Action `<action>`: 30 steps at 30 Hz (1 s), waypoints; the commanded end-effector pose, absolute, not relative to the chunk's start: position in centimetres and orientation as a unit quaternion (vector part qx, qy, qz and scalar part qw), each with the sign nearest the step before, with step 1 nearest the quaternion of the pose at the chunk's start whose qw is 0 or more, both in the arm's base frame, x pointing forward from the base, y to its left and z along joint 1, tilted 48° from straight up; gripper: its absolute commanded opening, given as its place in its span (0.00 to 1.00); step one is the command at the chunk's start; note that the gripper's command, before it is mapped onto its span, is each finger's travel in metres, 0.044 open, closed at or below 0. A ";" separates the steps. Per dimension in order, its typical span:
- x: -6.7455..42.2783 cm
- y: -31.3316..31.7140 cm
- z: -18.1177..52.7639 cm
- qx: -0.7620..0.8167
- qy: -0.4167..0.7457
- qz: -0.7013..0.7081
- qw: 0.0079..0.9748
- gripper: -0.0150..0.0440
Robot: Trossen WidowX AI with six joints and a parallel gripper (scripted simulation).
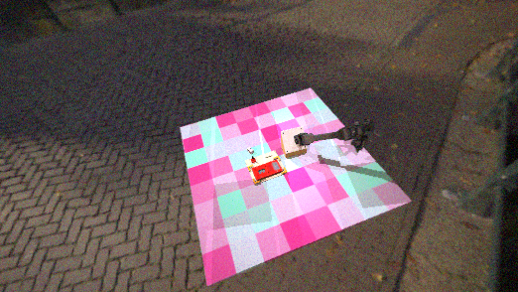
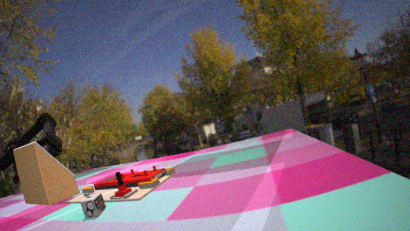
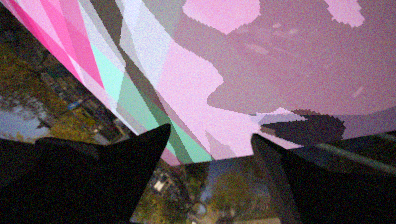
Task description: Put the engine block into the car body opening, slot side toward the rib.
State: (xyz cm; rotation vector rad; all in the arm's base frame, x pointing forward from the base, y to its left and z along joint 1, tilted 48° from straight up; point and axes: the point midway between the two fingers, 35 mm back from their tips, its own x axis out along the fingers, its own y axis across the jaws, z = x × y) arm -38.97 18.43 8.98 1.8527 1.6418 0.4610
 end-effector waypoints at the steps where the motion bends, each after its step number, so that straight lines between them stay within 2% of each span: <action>1: -39.0 18.4 9.0 0.701 0.621 0.172 0.305 0.98; 2: -39.0 18.4 9.0 0.704 0.622 0.166 0.300 1.00; 30: -38.3 18.4 9.7 0.775 0.605 -0.180 -0.024 1.00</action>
